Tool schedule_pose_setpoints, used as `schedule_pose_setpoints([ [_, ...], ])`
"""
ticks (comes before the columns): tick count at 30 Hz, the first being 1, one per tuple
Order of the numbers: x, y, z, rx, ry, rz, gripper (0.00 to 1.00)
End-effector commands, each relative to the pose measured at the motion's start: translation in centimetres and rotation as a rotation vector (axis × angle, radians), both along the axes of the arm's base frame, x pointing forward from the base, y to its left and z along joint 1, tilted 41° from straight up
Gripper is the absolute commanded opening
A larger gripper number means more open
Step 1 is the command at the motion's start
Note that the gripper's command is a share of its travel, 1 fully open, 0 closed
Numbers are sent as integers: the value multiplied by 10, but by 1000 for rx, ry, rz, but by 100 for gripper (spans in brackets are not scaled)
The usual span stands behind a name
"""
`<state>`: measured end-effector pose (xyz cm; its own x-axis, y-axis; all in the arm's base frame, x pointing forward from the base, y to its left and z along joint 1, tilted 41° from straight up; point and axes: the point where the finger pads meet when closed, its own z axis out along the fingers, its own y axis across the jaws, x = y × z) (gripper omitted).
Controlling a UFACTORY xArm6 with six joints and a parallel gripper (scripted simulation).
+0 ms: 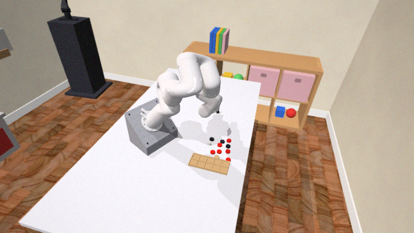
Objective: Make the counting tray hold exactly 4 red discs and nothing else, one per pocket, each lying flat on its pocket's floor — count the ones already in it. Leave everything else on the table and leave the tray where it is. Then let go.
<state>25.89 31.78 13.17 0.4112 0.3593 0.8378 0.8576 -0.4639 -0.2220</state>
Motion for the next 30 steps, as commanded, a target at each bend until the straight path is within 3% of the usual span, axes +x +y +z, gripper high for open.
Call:
schedule_pose_setpoints([
  [1,14,-9,0,-68,-40,-14,47],
  [5,56,-50,1,-321,-148,-68,47],
  [7,56,-50,1,-321,-148,-68,47],
  [9,77,-78,8,-468,-198,-99,47],
  [14,115,-154,45,-842,-280,-177,47],
  [19,125,-213,91,-1130,-290,-237,47],
  [22,125,-232,110,-1229,-280,-258,47],
  [30,123,-242,120,-1280,-272,-269,47],
])
